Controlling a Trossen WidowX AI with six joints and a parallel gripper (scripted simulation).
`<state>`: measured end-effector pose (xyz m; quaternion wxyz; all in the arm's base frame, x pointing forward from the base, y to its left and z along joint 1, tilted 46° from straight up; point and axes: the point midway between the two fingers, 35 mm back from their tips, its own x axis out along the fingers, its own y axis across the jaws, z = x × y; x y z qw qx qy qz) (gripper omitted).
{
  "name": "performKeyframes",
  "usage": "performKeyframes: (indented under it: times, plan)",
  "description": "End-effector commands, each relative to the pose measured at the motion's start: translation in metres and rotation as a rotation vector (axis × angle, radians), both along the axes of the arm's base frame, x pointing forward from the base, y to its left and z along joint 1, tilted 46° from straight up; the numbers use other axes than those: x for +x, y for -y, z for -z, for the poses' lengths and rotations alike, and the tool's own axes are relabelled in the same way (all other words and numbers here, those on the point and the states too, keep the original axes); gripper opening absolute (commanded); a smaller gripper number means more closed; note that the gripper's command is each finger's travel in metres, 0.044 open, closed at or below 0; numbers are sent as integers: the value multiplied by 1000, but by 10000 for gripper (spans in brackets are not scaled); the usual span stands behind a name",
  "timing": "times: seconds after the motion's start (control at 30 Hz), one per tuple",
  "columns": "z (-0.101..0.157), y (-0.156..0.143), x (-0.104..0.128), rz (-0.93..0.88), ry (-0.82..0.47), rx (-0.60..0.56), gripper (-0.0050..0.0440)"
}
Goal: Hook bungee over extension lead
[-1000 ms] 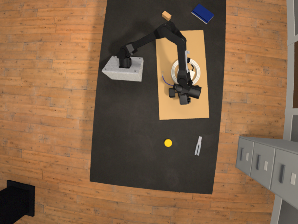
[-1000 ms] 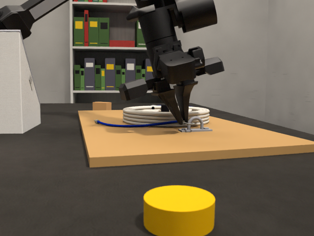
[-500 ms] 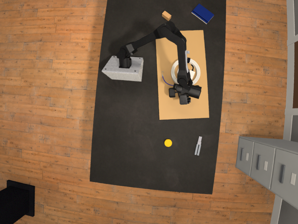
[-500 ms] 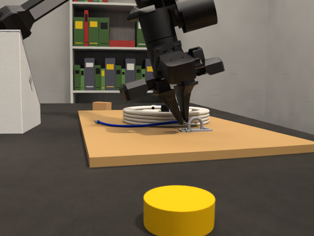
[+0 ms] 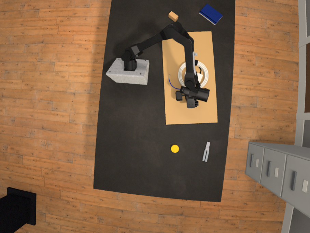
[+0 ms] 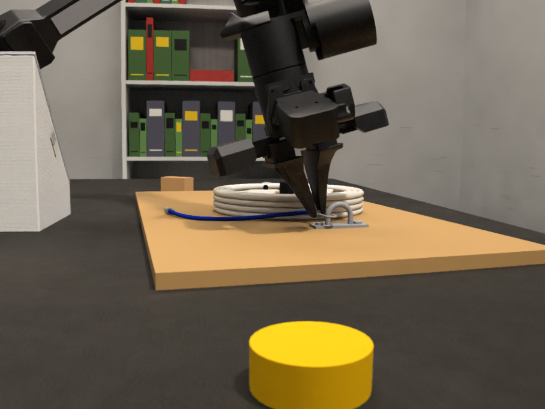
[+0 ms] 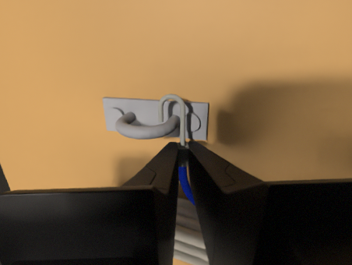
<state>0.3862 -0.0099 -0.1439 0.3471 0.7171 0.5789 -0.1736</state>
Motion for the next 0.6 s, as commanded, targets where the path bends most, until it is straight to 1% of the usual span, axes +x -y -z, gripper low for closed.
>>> performKeyframes:
  times: [0.0, 0.57]
  plan:
    - [-6, 3, 5, 3, 18, -6, -50]
    - [-11, -1, 5, 1, 20, -6, -50]
